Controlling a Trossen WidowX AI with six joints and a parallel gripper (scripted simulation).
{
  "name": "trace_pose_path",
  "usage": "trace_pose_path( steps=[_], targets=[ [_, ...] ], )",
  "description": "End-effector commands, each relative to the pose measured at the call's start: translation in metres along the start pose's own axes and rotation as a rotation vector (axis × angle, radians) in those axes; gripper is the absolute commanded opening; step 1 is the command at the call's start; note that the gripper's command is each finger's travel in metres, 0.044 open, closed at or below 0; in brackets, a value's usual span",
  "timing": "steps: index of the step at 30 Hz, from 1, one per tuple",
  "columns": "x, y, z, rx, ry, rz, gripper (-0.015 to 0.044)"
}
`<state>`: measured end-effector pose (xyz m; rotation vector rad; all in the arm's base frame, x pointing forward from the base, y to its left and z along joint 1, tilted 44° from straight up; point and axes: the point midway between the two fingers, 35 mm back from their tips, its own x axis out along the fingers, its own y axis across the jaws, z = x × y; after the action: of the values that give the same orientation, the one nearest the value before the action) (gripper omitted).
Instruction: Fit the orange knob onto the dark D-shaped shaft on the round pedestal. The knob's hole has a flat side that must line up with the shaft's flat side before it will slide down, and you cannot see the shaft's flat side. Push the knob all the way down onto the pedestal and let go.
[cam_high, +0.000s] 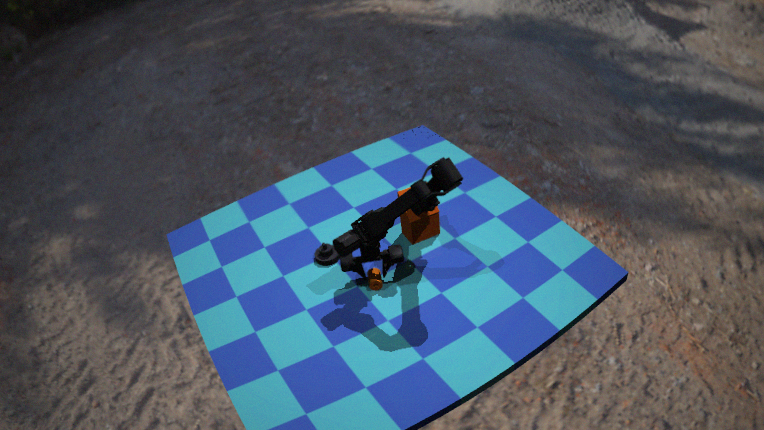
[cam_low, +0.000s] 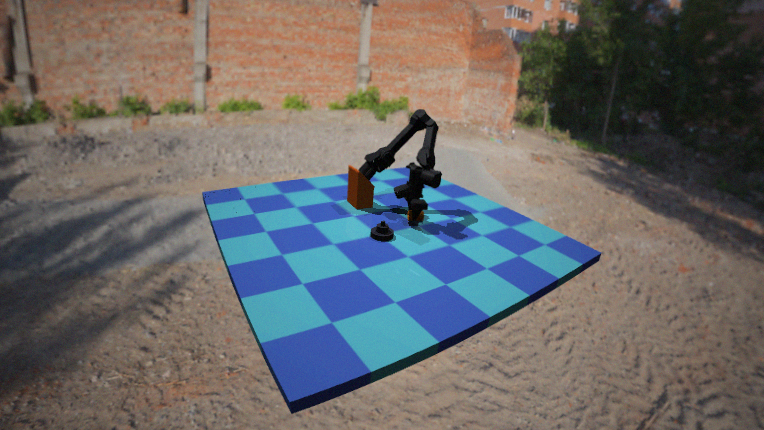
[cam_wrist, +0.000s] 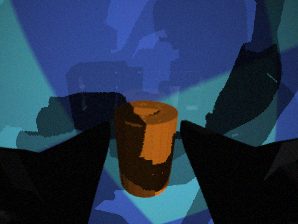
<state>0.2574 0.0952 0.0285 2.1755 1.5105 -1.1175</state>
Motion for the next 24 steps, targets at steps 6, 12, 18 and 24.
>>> trace_pose_path(
  steps=[6, 12, 18, 24],
  targets=[
    [0.0010, 0.0004, 0.0015, 0.008, -0.006, 0.001, 0.0227],
    [0.0010, 0.0004, 0.0015, 0.008, -0.006, 0.001, 0.0187],
    [0.0000, 0.0004, 0.0002, 0.005, -0.022, 0.001, 0.0179],
    [-0.0047, 0.0004, -0.0058, 0.001, -0.127, 0.000, 0.0179]
  ],
)
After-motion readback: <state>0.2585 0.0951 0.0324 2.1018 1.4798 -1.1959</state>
